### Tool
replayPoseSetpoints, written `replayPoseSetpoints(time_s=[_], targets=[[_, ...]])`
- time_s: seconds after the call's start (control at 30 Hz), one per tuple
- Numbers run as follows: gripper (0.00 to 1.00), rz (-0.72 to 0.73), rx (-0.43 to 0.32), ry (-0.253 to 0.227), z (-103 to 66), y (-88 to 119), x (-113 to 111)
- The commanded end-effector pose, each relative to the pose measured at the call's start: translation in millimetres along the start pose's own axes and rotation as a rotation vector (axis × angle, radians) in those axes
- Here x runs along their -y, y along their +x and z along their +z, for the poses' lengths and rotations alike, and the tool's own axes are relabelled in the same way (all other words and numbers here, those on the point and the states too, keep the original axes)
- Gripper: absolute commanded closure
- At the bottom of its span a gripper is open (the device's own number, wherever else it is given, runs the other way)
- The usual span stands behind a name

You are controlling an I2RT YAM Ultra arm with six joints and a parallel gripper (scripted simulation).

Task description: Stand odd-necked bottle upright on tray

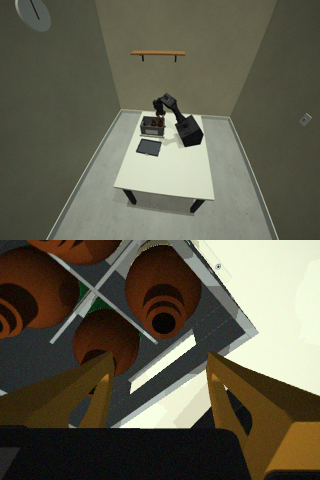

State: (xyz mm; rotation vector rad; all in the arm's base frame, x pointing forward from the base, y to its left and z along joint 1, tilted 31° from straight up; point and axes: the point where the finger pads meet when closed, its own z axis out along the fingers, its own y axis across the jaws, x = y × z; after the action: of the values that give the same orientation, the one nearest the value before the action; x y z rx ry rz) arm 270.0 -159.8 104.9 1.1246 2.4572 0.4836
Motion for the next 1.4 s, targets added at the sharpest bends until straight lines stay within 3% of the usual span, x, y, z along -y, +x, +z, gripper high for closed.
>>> replayPoseSetpoints(time_s=[0.0,0.5,0.67,1.37], targets=[[0.39,0.018,0.008,0.011,9.6,-3.4,7.6],[0.39,0.019,0.009,0.012,20.4,-3.6,8.4],[0.39,-0.001,0.040,0.005,13.5,-9.1,1.8],[0.39,0.003,0.038,0.006,14.2,-8.6,3.9]])
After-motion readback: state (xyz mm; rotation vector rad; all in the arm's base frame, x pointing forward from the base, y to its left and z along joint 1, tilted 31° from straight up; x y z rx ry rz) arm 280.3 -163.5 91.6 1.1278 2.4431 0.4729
